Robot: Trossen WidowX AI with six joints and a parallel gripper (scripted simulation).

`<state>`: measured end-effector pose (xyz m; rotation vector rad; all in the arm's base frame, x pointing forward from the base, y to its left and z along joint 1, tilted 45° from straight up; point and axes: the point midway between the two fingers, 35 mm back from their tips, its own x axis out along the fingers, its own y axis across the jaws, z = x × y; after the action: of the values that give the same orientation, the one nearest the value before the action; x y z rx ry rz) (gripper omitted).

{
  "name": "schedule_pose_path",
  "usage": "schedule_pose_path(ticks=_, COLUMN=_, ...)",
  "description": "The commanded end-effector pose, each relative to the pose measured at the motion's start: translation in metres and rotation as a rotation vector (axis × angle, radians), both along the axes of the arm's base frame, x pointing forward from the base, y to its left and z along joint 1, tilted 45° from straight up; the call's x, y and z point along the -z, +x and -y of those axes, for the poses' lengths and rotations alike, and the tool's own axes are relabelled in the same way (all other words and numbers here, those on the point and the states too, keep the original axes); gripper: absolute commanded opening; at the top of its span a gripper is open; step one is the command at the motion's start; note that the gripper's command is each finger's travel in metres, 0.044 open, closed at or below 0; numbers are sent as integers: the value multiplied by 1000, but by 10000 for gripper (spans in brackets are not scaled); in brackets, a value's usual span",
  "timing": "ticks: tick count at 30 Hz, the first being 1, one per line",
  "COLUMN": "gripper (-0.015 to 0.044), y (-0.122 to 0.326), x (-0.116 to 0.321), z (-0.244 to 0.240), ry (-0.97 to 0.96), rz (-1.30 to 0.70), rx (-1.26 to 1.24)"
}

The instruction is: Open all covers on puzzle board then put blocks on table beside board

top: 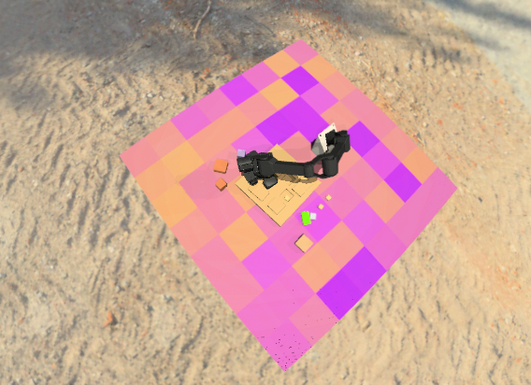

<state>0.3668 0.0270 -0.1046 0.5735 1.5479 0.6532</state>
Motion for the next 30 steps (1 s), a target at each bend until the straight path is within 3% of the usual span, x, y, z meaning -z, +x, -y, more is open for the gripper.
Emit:
schedule_pose_path(ticks=1, gripper=0, y=0, x=1, z=-2, ry=5, rz=0, rx=6)
schedule_pose_path(ticks=15, gripper=0, y=4, x=0, z=-8, ry=12, rz=65, rx=-59)
schedule_pose_path(ticks=30, gripper=0, y=4, x=0, z=-8, ry=118, rz=1053, rx=-1060)
